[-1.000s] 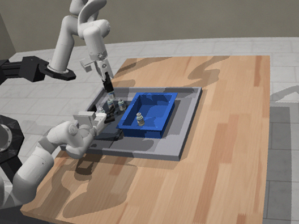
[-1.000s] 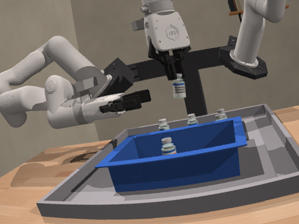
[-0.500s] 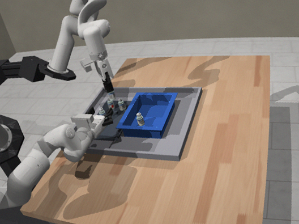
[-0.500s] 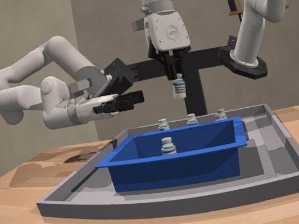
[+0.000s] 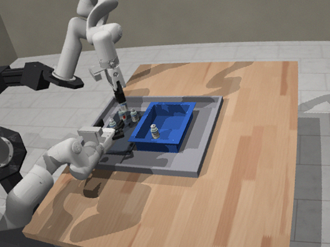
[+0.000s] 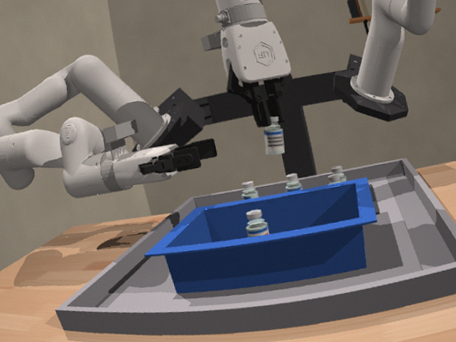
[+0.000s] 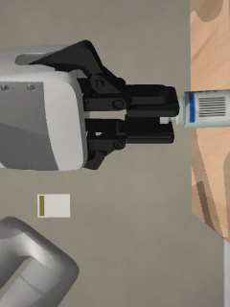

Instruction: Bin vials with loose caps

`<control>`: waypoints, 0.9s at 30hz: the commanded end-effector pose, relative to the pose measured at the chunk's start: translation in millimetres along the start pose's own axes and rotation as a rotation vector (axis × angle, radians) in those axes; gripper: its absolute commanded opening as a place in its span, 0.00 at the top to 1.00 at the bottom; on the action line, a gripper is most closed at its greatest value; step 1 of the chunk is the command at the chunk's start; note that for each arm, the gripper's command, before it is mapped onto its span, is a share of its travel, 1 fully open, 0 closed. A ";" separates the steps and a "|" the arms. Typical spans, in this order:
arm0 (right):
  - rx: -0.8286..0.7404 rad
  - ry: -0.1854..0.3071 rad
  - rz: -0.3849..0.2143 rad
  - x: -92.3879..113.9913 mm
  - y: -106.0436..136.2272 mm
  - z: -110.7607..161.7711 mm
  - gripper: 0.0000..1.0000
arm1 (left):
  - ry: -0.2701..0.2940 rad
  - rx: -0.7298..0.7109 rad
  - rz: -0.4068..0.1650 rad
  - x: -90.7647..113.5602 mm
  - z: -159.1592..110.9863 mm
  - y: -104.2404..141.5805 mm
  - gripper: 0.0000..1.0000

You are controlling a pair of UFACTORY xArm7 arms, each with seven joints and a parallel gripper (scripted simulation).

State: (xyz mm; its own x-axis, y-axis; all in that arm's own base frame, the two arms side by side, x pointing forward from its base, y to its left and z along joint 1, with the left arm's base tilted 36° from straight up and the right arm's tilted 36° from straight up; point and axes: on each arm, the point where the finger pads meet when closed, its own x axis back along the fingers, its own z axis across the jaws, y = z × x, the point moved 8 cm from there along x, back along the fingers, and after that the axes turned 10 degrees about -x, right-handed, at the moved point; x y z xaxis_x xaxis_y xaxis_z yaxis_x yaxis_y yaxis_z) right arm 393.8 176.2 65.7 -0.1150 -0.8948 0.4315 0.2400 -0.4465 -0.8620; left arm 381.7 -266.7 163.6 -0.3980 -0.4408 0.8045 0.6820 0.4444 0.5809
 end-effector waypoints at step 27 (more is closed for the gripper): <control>0.003 -0.001 0.002 1.4 -1.5 -0.2 0.00 | -0.004 -0.001 0.000 -60.7 -1.5 -0.2 0.77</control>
State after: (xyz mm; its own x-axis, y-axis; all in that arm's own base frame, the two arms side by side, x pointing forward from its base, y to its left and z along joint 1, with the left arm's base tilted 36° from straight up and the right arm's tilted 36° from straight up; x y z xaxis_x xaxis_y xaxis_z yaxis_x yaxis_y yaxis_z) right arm 393.7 174.3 66.2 -0.1156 -0.8946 0.4317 0.2399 -0.4469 -0.8618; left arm 403.6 -241.6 118.8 -0.3969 -0.4417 0.8046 0.6823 0.4445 0.5805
